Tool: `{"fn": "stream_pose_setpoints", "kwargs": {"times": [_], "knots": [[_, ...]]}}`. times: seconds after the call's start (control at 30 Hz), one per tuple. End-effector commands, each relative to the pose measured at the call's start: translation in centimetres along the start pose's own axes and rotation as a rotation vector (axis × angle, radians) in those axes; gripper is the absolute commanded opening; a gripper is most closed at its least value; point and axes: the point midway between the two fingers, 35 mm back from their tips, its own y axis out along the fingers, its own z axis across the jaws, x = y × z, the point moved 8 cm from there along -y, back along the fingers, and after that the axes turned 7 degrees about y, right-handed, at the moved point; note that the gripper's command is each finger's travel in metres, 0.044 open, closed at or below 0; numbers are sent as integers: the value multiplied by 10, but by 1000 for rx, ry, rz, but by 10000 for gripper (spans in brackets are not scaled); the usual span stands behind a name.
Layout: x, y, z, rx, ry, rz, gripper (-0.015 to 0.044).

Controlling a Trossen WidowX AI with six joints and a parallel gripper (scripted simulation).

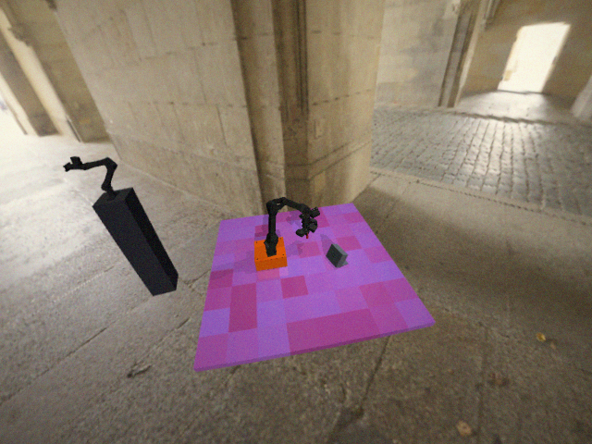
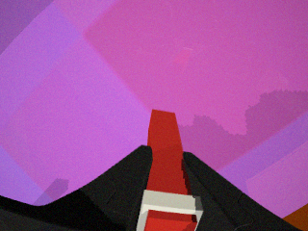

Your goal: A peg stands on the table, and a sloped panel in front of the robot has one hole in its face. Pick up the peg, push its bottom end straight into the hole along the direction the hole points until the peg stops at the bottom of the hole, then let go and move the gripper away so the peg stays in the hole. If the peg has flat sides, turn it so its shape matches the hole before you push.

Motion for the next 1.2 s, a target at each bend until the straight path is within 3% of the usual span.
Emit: {"fn": "stream_pose_setpoints", "kwargs": {"times": [0.0, 1.17], "knots": [[4, 2, -2, 11, 35, 12, 0], [49, 9, -14, 145, 360, 88, 0]]}}
